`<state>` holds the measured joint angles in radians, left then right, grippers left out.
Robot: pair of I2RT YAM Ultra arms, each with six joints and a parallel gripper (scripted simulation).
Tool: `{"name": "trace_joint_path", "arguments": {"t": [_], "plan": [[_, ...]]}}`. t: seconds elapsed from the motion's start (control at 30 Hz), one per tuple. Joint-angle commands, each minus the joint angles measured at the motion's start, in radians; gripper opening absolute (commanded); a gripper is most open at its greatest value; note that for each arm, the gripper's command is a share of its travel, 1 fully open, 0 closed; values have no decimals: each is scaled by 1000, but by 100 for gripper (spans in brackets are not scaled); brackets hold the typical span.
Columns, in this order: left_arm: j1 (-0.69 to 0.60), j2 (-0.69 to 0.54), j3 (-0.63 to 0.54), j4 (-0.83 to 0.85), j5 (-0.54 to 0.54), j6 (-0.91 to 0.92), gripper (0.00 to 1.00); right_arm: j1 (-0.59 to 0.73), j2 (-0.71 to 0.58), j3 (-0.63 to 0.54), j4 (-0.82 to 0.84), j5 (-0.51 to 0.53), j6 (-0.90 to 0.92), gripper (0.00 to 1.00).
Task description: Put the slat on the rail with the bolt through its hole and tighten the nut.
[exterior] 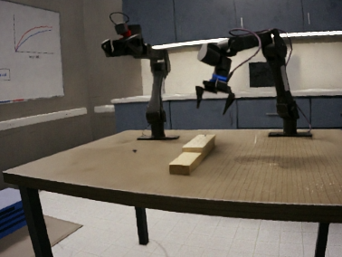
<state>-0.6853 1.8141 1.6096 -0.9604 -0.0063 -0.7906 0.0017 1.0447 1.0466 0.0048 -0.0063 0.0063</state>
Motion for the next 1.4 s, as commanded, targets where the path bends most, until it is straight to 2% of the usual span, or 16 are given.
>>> {"name": "trace_joint_path", "arguments": {"t": [0.0,1.37], "plan": [[38,-58,-44,93,-4,78,100,-2,0,6,0,6,-6,100],[549,-634,-455,779,-13,651,100,-2,0,6,0,6,-6,100]]}}
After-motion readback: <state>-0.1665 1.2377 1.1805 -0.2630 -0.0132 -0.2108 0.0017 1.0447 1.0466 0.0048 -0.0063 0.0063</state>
